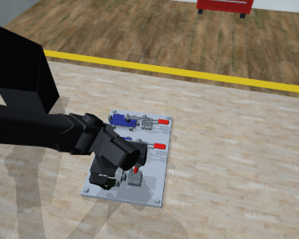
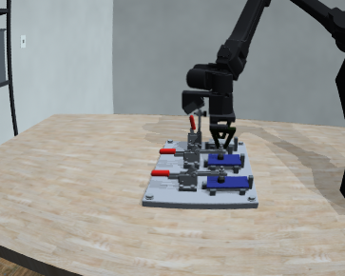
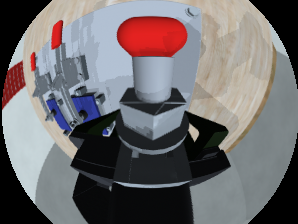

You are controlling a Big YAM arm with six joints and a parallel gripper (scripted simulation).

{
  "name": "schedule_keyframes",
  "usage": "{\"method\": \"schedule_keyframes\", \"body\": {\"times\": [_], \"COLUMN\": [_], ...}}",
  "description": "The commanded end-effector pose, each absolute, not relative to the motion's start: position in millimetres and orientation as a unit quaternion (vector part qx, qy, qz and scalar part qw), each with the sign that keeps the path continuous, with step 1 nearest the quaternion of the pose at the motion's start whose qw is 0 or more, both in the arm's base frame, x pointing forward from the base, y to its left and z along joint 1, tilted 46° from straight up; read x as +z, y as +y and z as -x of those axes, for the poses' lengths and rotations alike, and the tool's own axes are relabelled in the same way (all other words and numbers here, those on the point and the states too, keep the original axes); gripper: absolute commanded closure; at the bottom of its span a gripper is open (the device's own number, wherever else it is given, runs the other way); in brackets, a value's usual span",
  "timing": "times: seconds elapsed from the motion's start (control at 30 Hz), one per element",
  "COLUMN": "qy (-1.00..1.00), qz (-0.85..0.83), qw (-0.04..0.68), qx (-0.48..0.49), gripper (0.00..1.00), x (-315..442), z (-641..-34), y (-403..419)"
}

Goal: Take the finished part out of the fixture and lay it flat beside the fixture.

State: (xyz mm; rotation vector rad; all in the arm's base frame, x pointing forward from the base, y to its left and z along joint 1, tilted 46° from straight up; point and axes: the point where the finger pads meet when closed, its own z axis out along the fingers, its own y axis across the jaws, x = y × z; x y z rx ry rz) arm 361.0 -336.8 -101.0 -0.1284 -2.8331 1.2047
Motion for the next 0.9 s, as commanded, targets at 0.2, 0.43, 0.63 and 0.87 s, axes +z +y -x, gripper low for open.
{"method": "schedule_keyframes", "body": {"times": [0.2,0.43,0.63,0.87], "qy": [-0.921,-0.921,-0.920,-0.920], "qz": [0.040,0.040,0.041,0.041], "qw": [0.040,0.040,0.038,0.037], "qx": [0.386,0.386,0.387,0.387], "gripper": [0.08,0.08,0.08,0.08], "x": [-109.3,-109.3,-107.8,-107.3], "z": [-350.6,-350.8,-353.3,-354.1], "y": [-338.1,-338.3,-339.0,-339.2]}}
